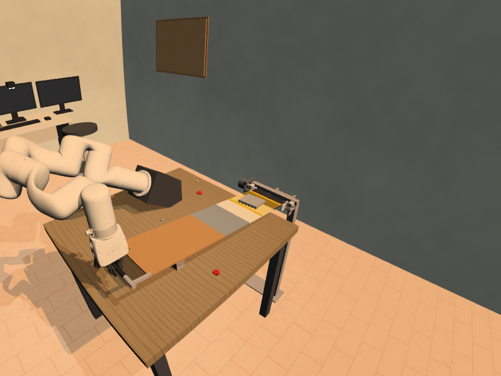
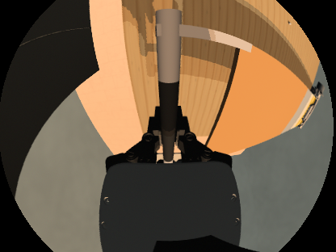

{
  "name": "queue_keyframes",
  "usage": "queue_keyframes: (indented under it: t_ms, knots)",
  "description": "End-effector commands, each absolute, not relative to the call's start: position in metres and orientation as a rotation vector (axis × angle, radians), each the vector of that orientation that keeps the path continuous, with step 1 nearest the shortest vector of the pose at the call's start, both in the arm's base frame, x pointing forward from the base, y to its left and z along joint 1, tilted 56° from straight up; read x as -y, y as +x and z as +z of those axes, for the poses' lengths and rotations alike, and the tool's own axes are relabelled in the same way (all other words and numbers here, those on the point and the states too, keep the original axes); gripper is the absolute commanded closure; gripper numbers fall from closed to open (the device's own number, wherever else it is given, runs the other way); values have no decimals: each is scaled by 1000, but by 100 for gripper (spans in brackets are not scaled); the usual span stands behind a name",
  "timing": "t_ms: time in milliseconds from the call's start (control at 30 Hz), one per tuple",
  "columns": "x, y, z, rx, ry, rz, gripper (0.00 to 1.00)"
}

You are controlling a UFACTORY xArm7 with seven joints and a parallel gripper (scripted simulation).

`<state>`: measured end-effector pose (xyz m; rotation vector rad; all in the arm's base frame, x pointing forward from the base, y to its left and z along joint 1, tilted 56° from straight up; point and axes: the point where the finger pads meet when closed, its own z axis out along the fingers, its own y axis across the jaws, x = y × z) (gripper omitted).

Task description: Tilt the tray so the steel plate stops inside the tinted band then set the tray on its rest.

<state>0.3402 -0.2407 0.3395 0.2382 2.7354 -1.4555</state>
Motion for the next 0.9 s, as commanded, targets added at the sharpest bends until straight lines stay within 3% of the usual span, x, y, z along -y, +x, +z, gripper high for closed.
queue_keyframes:
  t_ms: [0, 233, 867]
  knots:
    - [185, 346, 364, -2729, 231, -1455, 100]
    - [250, 342, 335, -2729, 231, -1455, 100]
    - [246, 342, 337, -2729, 231, -1455, 100]
